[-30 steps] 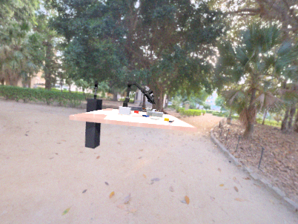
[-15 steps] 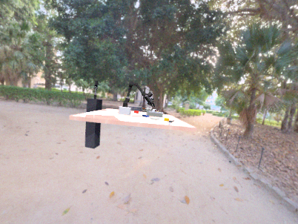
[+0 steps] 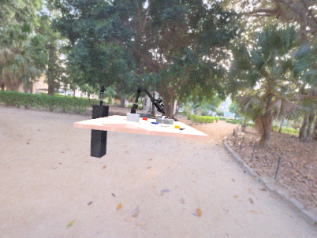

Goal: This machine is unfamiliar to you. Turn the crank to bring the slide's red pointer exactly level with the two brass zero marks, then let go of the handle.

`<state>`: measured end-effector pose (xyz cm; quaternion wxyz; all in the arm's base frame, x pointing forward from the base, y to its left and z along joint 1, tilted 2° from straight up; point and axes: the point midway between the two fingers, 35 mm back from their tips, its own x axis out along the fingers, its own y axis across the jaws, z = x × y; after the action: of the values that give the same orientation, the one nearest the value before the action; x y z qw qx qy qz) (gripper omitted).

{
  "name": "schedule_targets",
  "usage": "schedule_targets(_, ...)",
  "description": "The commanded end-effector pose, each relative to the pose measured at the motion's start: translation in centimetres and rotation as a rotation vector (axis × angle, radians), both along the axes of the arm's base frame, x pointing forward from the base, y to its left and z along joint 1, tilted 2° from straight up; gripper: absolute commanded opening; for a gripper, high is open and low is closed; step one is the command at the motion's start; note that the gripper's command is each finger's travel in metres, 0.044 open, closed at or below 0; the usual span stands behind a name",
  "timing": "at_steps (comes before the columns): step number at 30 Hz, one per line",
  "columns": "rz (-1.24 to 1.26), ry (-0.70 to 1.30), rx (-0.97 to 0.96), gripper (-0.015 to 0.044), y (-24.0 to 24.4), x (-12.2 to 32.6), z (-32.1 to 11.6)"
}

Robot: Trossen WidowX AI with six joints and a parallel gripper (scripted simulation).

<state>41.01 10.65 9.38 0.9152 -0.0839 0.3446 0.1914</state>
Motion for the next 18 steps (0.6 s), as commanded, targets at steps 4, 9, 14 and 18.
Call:
schedule_targets(4, 0.005, -0.001, 0.000, 0.0230, 0.06, -0.02, -0.01)
schedule_targets(9, 0.005, -0.001, 0.000, 0.0099, 0.06, -0.02, -0.01)
schedule_targets(14, 0.005, -0.001, 0.000, 0.0000, 0.06, -0.02, -0.01)
schedule_targets(18, 0.005, -0.001, 0.000, 0.0000, 0.06, -0.02, -0.01)
